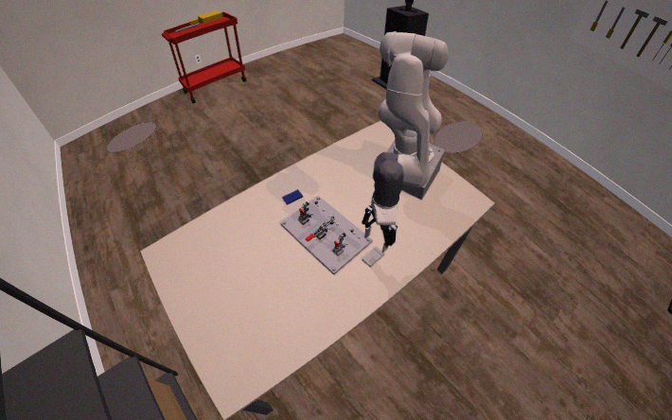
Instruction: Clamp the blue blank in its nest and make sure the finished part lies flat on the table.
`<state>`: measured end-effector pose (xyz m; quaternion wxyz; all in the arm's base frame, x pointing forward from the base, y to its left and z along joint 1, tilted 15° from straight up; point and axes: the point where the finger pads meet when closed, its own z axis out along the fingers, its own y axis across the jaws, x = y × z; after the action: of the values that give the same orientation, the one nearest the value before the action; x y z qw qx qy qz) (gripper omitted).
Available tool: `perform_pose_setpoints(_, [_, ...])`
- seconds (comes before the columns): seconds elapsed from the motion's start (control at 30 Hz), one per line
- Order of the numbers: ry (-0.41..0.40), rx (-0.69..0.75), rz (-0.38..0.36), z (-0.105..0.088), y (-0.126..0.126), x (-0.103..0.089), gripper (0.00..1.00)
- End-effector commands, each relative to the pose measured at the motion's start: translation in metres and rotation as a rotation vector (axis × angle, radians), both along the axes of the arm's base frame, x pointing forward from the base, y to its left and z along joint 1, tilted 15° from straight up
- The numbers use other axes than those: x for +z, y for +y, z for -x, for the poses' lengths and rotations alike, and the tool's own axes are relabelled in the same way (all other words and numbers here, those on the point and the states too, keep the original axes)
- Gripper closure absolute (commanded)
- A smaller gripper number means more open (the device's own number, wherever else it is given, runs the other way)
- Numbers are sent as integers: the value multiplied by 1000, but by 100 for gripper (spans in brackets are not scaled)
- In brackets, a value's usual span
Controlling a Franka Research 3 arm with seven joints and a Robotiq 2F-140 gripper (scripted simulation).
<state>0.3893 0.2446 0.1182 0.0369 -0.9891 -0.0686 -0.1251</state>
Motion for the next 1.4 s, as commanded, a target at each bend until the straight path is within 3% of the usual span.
perform_pose_setpoints(0.0, [4, 2, 2, 2, -1, 1, 42])
perform_pose_setpoints(0.5, [4, 2, 2, 17, -6, 65, 42])
perform_pose_setpoints(0.73, [4, 2, 2, 20, -7, 74, 42])
perform_pose_setpoints(1.13, [4, 2, 2, 17, -21, 74, 42])
perform_pose_setpoints(1.37, [4, 2, 2, 5, -77, 72, 42])
